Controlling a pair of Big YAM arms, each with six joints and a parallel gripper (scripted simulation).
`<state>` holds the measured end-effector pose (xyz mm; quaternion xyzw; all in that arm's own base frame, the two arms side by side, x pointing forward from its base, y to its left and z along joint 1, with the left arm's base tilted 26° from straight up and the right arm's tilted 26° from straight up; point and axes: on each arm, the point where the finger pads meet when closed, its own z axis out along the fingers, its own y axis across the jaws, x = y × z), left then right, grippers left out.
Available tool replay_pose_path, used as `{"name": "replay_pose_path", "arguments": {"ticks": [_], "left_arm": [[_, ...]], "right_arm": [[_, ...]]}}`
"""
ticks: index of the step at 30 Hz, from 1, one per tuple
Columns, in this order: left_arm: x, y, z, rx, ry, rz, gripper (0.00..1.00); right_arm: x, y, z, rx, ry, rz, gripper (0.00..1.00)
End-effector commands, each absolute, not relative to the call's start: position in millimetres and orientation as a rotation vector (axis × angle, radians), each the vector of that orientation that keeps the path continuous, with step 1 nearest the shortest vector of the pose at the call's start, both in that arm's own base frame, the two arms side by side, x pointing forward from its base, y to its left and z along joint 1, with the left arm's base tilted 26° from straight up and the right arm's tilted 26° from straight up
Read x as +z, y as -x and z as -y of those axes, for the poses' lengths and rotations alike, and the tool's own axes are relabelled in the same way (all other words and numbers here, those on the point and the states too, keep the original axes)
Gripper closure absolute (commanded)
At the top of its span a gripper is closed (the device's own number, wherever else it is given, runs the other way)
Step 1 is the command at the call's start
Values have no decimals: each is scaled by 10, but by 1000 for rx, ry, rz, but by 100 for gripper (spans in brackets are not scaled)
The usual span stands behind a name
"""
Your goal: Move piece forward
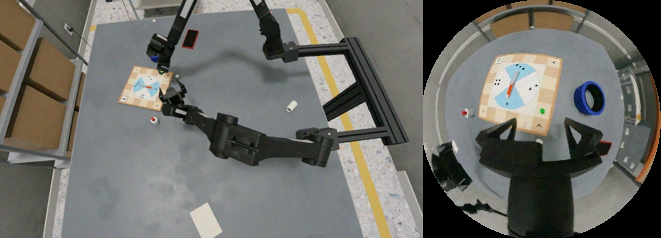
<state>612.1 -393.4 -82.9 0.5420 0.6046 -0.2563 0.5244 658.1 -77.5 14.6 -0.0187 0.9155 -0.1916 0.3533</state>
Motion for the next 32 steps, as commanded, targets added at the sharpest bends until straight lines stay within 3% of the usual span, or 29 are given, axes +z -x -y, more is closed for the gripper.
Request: {"name": "replay_pose_path", "arguments": {"ticks": [1, 32], "left_arm": [[-589, -6331, 3885, -592, -1259, -1408, 0], [-589, -6331, 3885, -592, -1259, -1407, 0]], "right_arm": [[459, -6753, 866, -499, 61, -2250, 0], [360, -6777, 867, -480, 49, -2224, 0]]}}
